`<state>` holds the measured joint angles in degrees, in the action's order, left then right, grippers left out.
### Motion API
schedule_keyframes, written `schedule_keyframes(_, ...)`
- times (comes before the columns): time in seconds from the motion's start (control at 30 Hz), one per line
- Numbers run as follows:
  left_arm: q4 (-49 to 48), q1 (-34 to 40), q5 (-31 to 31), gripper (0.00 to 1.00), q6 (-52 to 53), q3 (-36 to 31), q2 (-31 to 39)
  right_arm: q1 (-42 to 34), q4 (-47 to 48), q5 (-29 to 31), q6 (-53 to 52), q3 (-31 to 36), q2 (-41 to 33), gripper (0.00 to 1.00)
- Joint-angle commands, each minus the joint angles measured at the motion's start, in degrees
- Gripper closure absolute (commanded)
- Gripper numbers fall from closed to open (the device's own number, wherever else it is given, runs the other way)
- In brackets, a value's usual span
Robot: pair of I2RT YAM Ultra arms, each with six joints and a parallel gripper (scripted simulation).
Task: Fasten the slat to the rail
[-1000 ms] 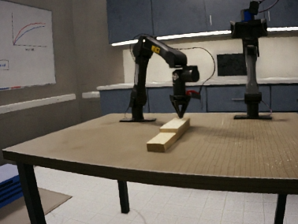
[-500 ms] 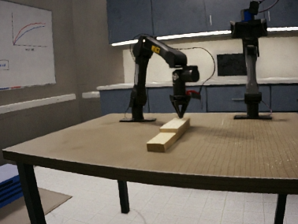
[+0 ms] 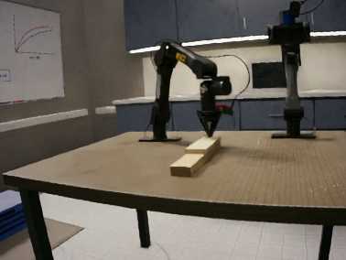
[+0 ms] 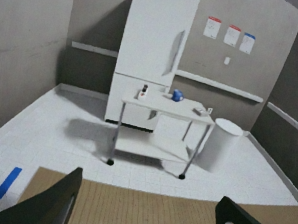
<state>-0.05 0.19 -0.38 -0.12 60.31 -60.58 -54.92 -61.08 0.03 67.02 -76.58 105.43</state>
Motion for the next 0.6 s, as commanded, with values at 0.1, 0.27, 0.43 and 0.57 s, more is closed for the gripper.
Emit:
schedule_keyframes(0.1,-0.27,0.01,0.01,0.0,0.0,0.31,0.12,0.01,1.67,-0.02,0.01,1.05,0.11,0.88)
schedule_keyframes(0.27,-0.27,0.01,0.01,0.0,0.0,0.31,0.12,0.01,1.75,-0.02,0.01,1.11,0.13,0.88)
schedule_keyframes(0.43,-0.27,0.01,0.01,0.0,0.0,0.31,0.12,0.01,1.89,-0.02,0.01,1.21,0.17,0.88)
schedule_keyframes(0.57,-0.27,0.01,0.01,0.0,0.0,0.31,0.12,0.01,1.97,-0.02,0.01,1.29,0.2,0.88)
